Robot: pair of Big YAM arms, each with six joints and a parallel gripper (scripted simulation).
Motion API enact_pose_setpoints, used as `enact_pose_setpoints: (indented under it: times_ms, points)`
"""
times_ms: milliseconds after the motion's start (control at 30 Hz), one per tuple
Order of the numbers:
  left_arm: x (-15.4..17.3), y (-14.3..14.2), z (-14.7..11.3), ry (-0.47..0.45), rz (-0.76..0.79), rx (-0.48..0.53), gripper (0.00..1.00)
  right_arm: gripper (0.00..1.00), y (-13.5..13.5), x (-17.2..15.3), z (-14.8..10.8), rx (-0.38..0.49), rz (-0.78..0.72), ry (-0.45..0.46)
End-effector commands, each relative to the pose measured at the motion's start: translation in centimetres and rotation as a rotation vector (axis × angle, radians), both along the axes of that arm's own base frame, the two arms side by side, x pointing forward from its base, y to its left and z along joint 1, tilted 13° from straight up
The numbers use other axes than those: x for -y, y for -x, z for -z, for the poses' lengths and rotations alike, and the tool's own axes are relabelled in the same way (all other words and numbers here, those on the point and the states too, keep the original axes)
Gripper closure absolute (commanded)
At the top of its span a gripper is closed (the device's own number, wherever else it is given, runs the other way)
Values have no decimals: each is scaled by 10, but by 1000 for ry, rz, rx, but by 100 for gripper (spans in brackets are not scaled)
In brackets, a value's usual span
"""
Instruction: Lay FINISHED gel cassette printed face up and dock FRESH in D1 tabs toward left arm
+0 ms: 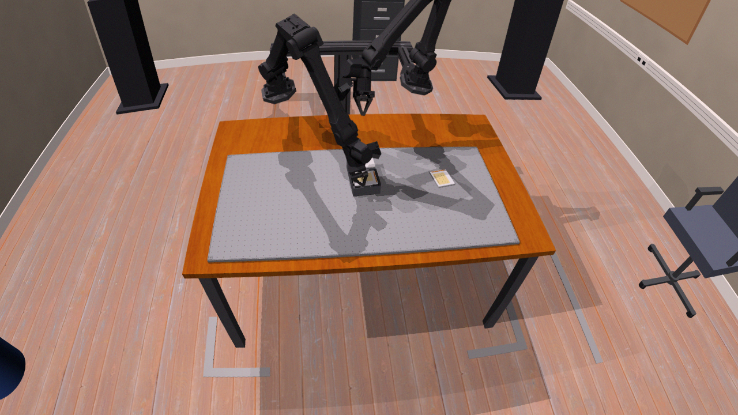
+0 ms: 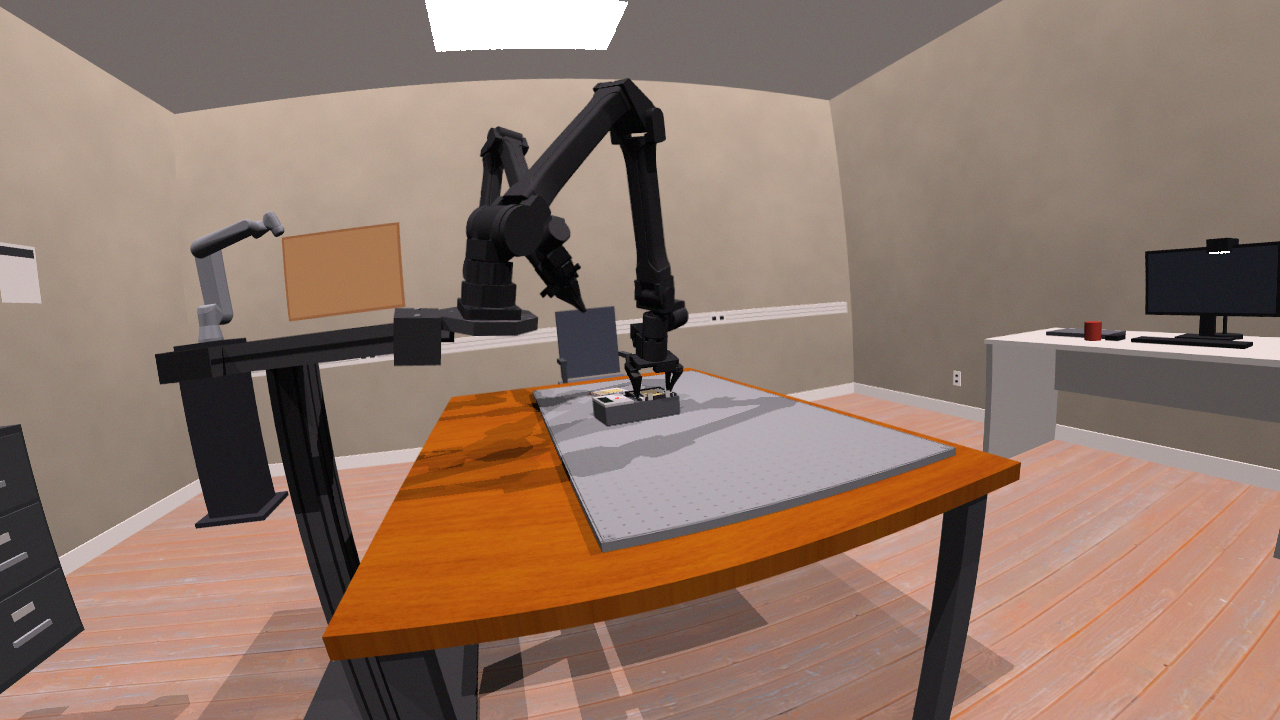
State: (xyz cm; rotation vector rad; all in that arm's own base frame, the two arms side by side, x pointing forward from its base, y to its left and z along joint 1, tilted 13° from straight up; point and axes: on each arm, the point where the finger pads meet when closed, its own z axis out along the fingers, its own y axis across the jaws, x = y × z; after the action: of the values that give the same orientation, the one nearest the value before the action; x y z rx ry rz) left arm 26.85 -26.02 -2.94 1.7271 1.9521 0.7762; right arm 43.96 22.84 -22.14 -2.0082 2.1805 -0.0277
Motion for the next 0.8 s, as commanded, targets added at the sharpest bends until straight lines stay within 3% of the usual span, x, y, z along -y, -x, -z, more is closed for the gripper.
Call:
enact_pose_setpoints:
  times_ms: [0,467,767]
  points:
    - [23,-6,-17,48,4,26,100,100,-3,-3,-3,10,-2,-9]
    - [26,-6,-25,48,4,26,100,100,-3,-3,-3,10,-2,-9]
    - [-8,-13,-33,136,-208,-13,100,100,-3,-3,-3,10,-2,-9]
